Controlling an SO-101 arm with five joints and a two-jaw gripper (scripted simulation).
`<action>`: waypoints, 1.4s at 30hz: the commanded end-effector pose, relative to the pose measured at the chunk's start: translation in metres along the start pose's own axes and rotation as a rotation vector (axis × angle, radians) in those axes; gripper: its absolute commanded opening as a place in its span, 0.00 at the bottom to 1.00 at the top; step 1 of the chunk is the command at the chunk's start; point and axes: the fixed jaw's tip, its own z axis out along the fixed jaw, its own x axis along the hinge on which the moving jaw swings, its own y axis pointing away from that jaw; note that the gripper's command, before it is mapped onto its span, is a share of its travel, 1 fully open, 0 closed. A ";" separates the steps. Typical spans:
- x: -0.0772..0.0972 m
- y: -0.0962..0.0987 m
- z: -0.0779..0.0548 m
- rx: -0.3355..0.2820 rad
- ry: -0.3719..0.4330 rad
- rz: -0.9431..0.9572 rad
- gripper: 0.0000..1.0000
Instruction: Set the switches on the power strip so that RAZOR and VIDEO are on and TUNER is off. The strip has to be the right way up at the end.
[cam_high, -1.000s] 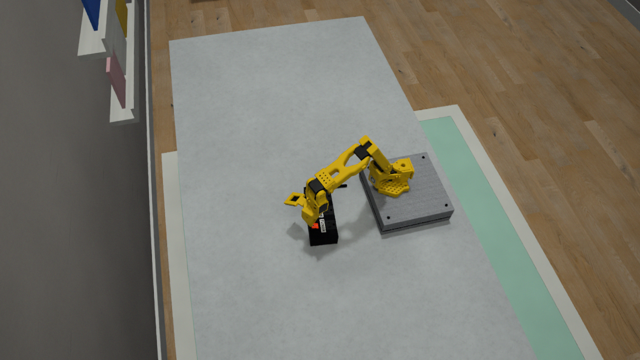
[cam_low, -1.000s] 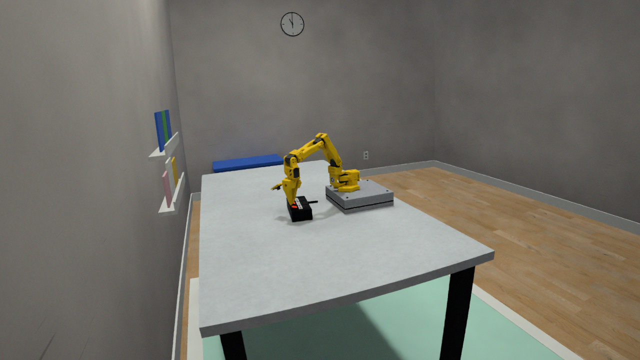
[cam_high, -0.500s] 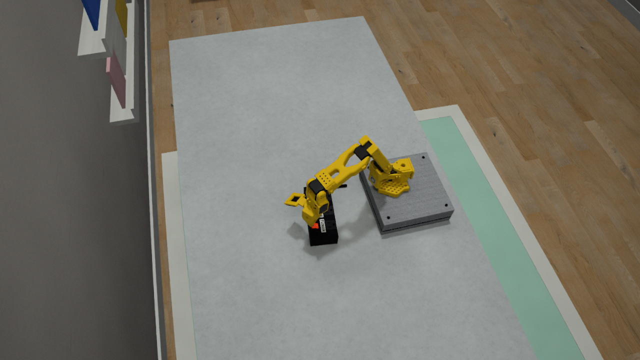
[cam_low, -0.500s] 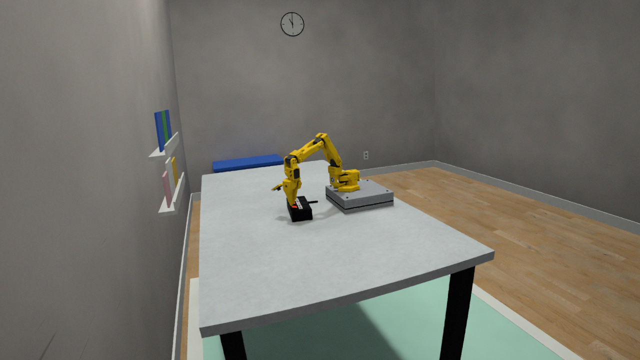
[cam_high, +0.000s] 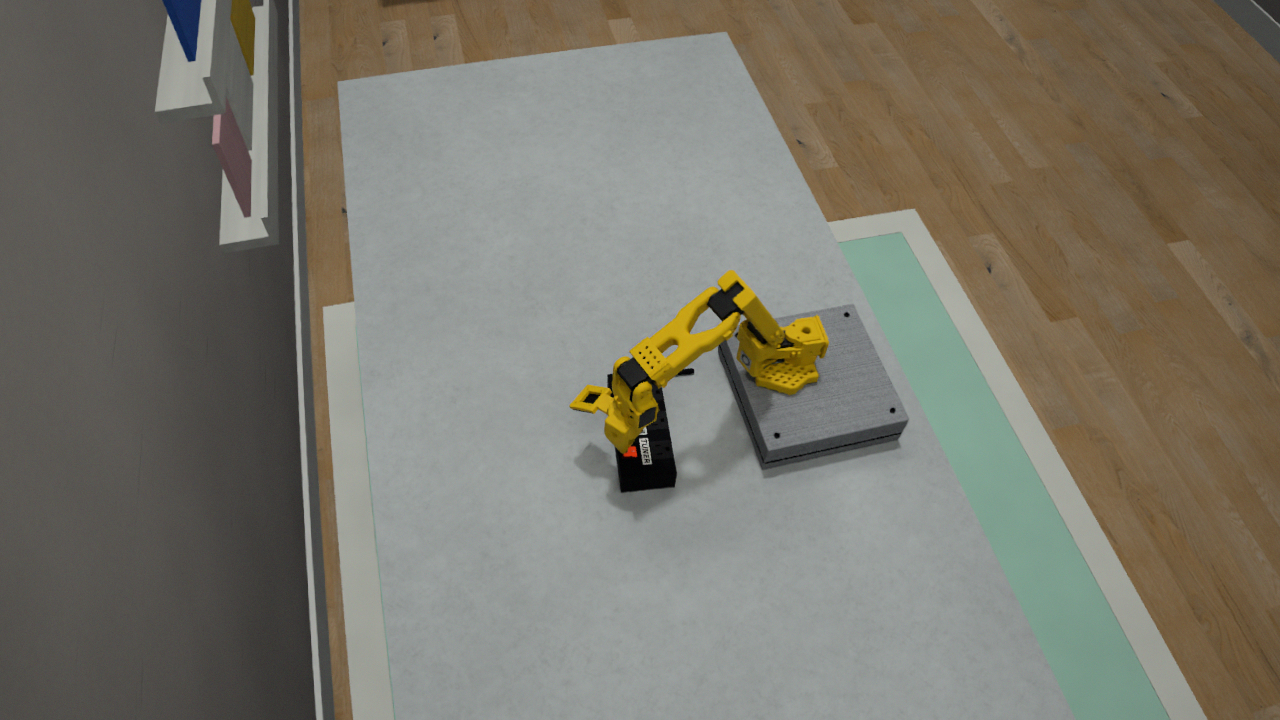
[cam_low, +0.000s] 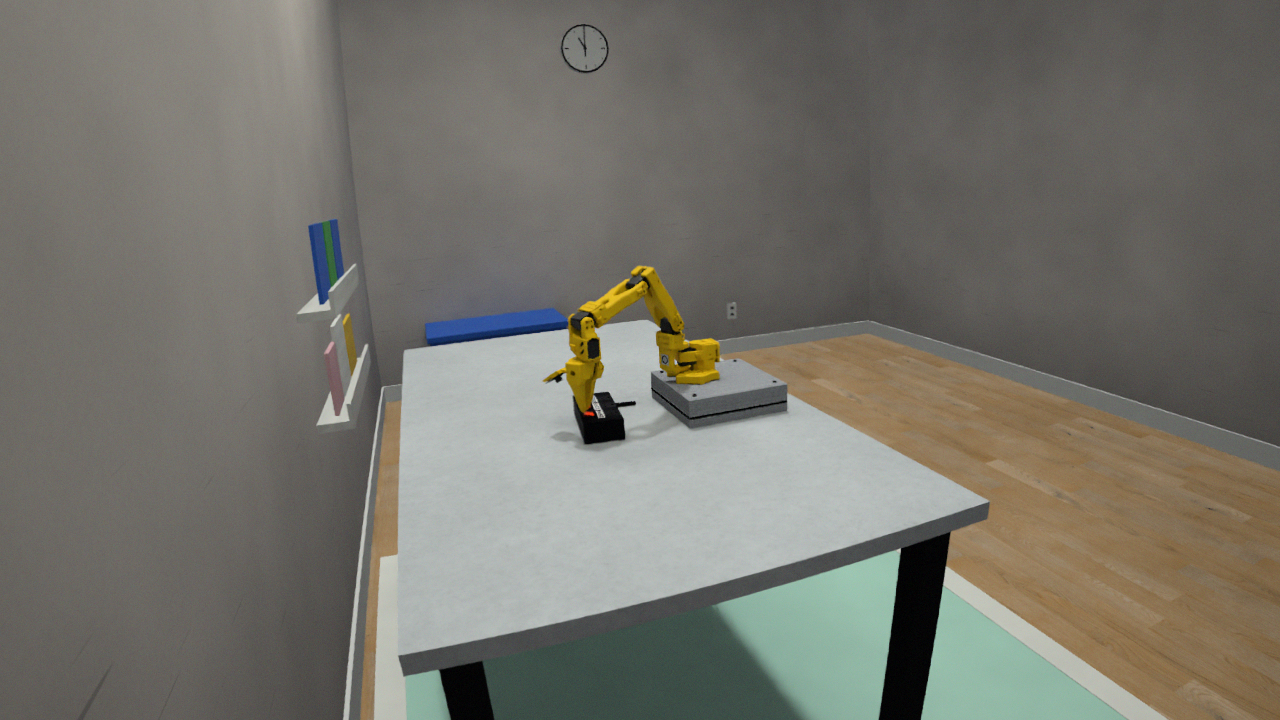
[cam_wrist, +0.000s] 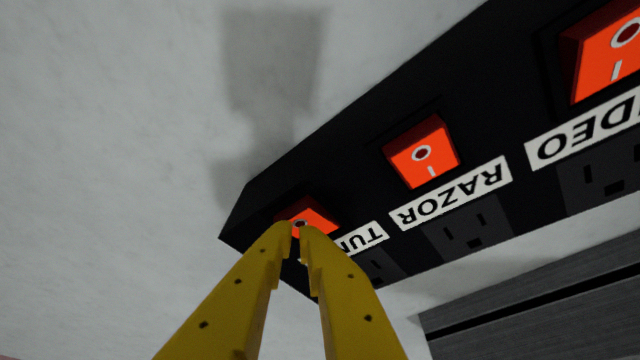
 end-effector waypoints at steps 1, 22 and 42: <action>0.000 -0.003 0.004 0.005 0.003 0.015 0.00; 0.001 -0.005 0.014 0.005 0.003 0.015 0.00; 0.000 -0.004 0.007 0.005 0.003 0.015 0.00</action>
